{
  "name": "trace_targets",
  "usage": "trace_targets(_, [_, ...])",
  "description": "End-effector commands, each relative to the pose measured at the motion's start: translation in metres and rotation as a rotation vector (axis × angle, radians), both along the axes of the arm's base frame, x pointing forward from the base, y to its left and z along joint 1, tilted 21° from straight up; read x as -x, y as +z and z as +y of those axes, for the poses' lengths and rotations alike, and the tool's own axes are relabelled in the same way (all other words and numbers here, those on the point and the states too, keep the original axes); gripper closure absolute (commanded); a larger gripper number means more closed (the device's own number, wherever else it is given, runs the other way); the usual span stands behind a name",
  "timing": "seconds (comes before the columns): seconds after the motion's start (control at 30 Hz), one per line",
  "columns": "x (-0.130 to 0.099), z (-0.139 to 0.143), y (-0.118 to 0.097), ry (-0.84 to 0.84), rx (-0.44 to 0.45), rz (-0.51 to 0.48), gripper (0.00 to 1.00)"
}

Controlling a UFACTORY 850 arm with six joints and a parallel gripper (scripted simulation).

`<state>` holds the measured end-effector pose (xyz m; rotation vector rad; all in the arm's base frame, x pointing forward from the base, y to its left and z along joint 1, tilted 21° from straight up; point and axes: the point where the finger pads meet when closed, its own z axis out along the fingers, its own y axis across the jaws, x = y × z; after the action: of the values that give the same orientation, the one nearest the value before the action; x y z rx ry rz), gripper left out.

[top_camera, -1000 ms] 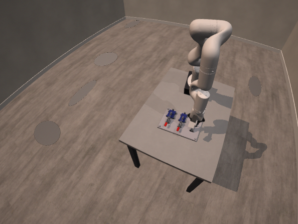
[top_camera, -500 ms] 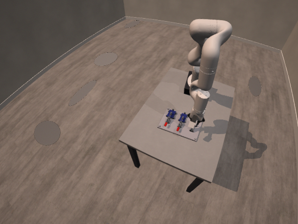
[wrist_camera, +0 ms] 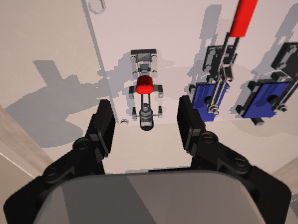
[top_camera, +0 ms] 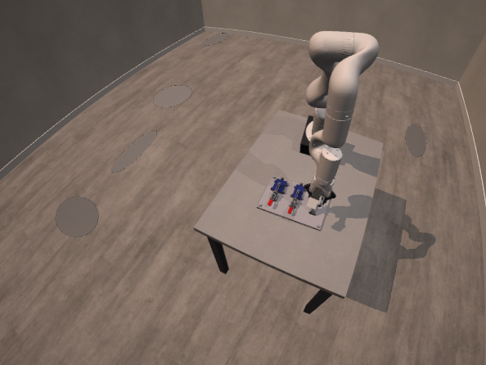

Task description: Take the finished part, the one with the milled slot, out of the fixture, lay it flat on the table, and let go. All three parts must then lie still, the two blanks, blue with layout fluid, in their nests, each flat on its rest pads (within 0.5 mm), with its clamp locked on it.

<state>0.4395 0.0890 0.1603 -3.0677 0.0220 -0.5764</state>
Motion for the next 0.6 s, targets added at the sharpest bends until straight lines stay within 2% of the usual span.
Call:
trace_targets(0.0, [-0.0005, 0.0001, 0.0005, 0.000, 0.000, -0.001, 0.00])
trace_targets(0.57, [-0.0040, 0.0003, -0.0087, 0.000, 0.000, -0.001, 0.00])
